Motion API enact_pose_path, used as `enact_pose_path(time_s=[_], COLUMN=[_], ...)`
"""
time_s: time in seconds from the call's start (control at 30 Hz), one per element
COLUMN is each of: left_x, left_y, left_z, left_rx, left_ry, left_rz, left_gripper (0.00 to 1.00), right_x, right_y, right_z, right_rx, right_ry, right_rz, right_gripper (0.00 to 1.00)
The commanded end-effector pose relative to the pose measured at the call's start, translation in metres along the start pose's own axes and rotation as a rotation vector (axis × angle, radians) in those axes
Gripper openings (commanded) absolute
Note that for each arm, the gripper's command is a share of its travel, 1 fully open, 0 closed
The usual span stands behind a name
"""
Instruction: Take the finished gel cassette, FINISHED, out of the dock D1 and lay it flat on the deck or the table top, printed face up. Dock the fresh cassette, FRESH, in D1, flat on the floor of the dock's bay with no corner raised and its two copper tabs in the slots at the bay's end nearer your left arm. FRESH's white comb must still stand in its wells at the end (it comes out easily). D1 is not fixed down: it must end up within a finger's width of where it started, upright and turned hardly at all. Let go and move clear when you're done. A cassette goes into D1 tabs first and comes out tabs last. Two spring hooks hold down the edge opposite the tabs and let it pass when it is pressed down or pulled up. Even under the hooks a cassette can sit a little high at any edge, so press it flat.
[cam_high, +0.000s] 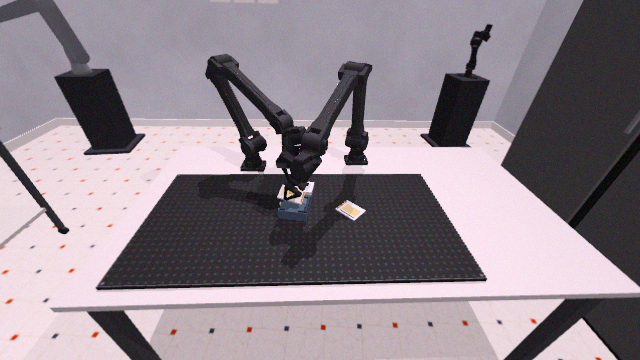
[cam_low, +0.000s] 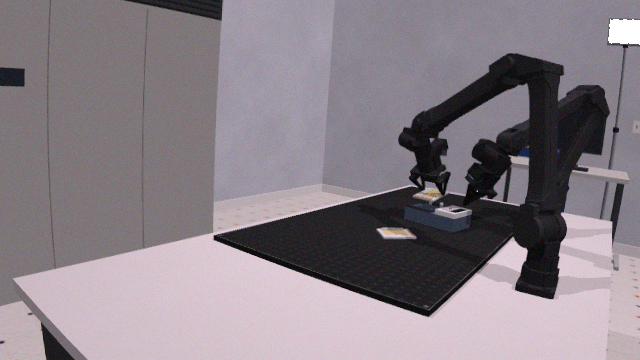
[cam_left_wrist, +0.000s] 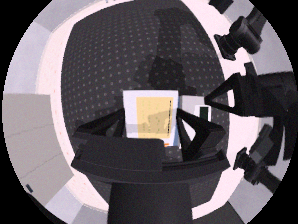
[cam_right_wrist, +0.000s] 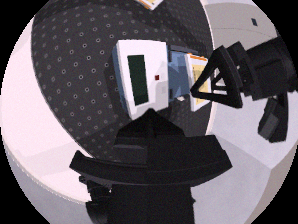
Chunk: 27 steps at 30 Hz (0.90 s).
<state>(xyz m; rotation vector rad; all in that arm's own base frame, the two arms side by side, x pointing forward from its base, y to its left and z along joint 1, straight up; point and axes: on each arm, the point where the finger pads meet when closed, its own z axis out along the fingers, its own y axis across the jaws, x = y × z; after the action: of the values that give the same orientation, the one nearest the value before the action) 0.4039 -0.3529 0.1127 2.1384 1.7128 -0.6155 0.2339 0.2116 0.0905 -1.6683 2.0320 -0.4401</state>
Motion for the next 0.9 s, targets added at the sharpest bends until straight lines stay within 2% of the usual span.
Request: enact_pose_path(time_s=[0.0, 0.87], left_x=[-0.0047, -0.0047], left_y=[0.0042, 0.0042], left_z=[-0.0047, -0.0047], left_rx=[-0.023, -0.023], left_ry=[-0.01, -0.01], left_rz=[0.014, 0.014], left_gripper=[0.0, 0.0], right_x=[-0.0253, -0.0305], right_y=[-0.0195, -0.0237], right_z=[-0.0171, -0.0219], right_rx=[0.027, 0.036], right_ry=[-0.052, -0.069], right_rz=[0.031, 0.04], right_gripper=[0.0, 0.0])
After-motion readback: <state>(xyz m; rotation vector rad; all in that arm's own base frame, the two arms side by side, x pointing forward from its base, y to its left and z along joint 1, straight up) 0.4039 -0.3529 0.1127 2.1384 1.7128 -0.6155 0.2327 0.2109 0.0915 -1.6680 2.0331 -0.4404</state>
